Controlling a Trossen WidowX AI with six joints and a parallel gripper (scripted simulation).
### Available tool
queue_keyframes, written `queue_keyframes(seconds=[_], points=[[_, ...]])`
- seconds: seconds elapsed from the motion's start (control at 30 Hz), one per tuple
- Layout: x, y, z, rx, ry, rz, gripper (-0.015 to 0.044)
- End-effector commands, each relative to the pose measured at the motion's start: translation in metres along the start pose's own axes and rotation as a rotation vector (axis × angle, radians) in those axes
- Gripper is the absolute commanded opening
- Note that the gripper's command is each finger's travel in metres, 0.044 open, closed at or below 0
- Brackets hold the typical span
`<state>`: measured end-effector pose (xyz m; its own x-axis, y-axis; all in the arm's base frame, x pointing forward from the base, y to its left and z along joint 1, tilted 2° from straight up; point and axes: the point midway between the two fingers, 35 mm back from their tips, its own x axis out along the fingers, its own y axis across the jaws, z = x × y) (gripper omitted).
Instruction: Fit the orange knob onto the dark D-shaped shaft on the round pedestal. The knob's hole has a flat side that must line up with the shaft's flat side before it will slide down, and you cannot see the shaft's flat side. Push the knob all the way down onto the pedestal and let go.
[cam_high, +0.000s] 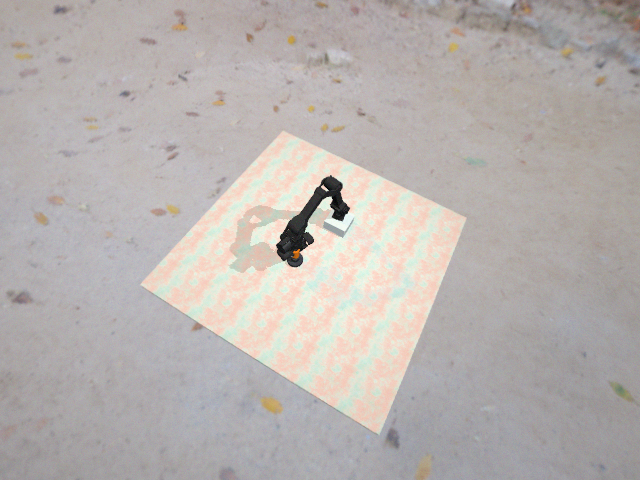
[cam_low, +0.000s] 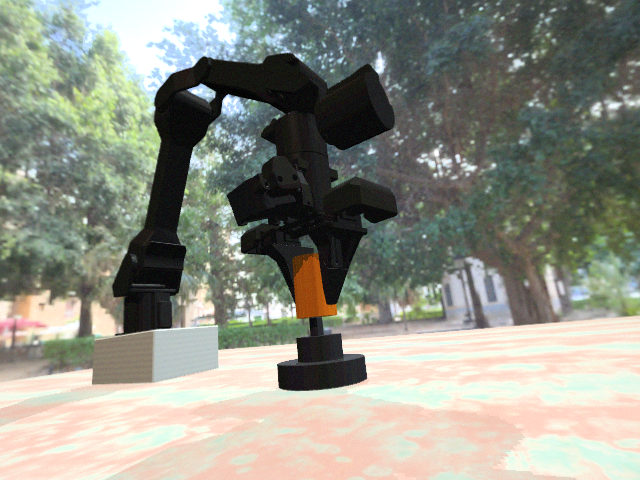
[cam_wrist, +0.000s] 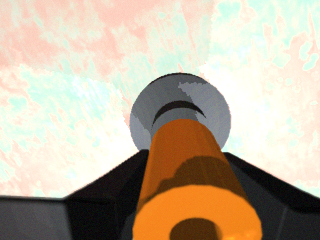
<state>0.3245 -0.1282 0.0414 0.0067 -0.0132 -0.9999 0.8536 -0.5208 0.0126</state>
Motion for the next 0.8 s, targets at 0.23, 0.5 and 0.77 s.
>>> queue_keyframes(seconds=[0.23,0.5,0.77], points=[[0.0011,-0.0001,0.0006,0.006,-0.002,0.002,0.0],[-0.0046,0.0008,0.0004,0.031,-0.002,0.002,0.0],[-0.0009,-0.0001,0.0003,0.215,-0.002,0.002,0.0]])
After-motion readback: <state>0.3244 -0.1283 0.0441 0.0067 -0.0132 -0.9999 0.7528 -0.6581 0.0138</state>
